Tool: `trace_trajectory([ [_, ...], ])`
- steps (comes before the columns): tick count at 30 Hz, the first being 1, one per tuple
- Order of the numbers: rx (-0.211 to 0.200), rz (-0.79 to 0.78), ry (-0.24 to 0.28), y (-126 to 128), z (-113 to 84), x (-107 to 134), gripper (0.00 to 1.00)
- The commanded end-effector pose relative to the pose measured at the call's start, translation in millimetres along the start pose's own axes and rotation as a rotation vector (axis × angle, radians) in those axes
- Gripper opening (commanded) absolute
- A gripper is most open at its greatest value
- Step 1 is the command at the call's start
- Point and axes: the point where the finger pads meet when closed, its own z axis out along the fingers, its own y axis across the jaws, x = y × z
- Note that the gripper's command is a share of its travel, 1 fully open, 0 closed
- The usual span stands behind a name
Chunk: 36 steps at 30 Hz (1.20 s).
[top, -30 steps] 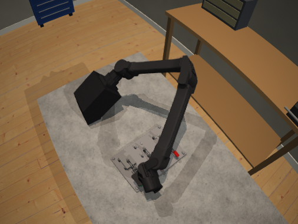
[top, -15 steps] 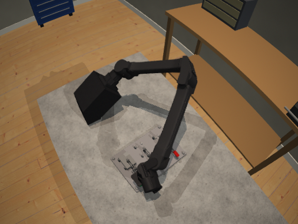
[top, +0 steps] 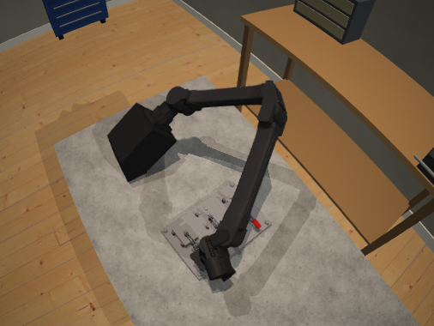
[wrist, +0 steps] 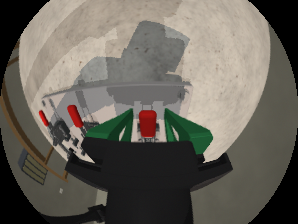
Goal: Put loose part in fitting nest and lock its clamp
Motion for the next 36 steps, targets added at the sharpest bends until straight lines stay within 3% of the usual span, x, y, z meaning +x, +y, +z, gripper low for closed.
trace_trajectory([
  [1,0.017,-0.040,-0.052,1.3,-37.1,-23.9,0.45],
  [7,0.018,-0.041,-0.052,1.4,-62.0,-23.4,0.45],
  [9,0.018,-0.041,-0.052,1.4,-62.0,-23.4,0.45],
  [10,0.006,-0.035,-0.009,0.4,-40.5,-14.7,0.45],
  [13,0.017,-0.036,-0.048,-1.4,-72.9,-20.9,0.45],
  [15,0.019,-0.039,-0.051,0.2,-78.4,-22.0,0.45],
  [18,0.015,-0.030,-0.045,-4.0,-77.1,-18.7,0.45],
  [21,0.009,-0.056,-0.007,10.5,-56.5,-19.7,0.45],
  [34,0.013,-0.047,-0.025,4.1,-65.2,-20.2,0.45],
  [35,0.013,-0.047,-0.025,4.1,-65.2,-20.2,0.00],
  [36,0.013,-0.047,-0.025,4.1,-65.2,-20.2,0.00],
])
